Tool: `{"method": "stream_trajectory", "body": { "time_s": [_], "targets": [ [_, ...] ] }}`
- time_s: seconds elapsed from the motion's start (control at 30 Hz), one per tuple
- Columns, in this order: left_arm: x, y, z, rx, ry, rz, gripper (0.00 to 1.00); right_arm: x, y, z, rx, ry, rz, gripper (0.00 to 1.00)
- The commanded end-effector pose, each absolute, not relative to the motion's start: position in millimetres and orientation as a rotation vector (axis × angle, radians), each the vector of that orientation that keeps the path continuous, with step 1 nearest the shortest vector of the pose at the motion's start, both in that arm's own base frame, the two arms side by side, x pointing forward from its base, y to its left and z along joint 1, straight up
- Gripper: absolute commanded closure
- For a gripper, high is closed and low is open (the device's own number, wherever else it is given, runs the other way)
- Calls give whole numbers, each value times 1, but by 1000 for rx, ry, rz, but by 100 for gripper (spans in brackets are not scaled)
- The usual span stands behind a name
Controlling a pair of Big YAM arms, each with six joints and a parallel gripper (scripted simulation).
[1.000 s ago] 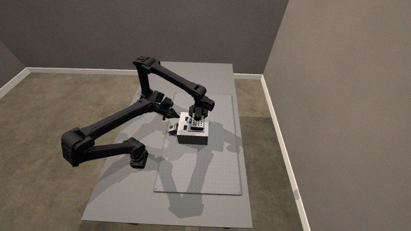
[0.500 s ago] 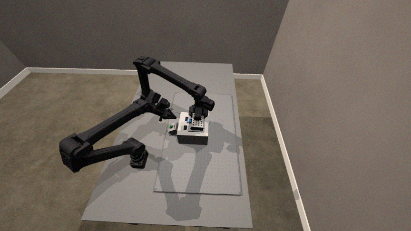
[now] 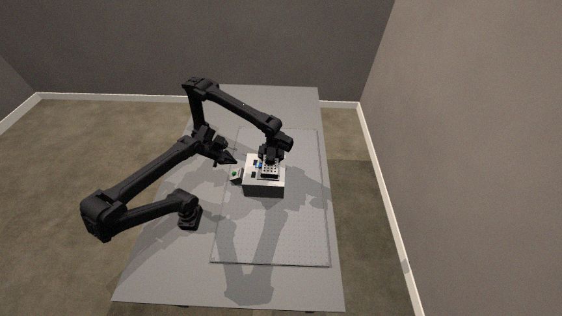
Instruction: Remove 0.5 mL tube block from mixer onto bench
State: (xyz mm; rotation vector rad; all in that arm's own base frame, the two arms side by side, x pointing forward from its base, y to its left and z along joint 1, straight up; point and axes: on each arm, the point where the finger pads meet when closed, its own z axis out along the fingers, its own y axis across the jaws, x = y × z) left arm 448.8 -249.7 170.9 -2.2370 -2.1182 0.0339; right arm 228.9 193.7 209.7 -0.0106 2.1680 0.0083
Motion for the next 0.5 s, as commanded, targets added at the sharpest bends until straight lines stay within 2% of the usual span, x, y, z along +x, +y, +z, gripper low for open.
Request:
{"method": "stream_trajectory", "body": {
  "time_s": [0.0,0.47],
  "targets": [
    [441,-243,186,-2246,-2109,29,100,223,195,222,20,2161,44,100],
    [440,-244,186,-2245,-2109,29,100,204,181,217,10,2169,27,100]
  ]
}}
